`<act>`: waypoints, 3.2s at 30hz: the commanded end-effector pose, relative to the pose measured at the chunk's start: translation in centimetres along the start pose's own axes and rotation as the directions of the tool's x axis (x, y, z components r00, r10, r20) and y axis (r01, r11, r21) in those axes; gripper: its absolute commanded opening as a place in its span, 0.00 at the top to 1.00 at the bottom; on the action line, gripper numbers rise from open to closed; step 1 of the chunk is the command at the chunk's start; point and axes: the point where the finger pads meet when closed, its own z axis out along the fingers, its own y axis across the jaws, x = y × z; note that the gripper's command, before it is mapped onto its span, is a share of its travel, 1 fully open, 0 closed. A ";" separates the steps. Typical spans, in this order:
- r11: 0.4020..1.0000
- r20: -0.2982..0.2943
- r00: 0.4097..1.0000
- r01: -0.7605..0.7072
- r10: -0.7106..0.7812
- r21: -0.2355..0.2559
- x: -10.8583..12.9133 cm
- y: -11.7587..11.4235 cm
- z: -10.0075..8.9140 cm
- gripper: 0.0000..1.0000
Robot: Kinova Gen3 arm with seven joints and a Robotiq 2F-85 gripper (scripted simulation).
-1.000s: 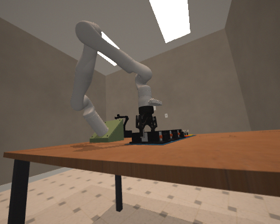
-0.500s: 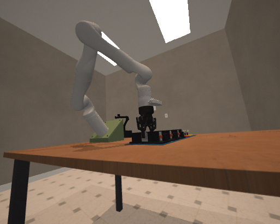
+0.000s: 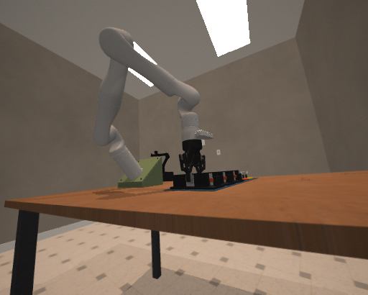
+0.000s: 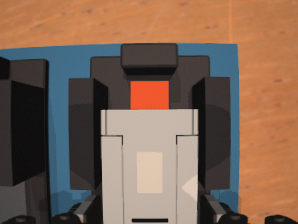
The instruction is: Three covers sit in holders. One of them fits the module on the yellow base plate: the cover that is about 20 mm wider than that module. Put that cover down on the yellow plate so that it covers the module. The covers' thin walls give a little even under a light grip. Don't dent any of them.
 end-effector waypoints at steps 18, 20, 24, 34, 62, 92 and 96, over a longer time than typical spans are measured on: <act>1.000 -0.002 1.000 0.000 0.000 0.001 0.1 0.0 -0.1 1.00; 1.000 -0.002 1.000 0.000 0.000 0.001 0.1 0.0 -0.1 1.00; 1.000 -0.002 1.000 0.000 0.000 0.001 0.1 0.0 -0.1 1.00; 1.000 -0.002 1.000 0.000 0.000 0.001 0.1 0.0 -0.1 1.00; 1.000 -0.002 1.000 0.000 0.000 0.001 0.1 0.0 -2.5 1.00; 1.000 -0.002 1.000 0.000 0.000 0.001 0.0 0.0 -6.0 0.99; 1.000 -0.002 1.000 0.000 0.000 0.001 0.0 0.0 -6.0 0.99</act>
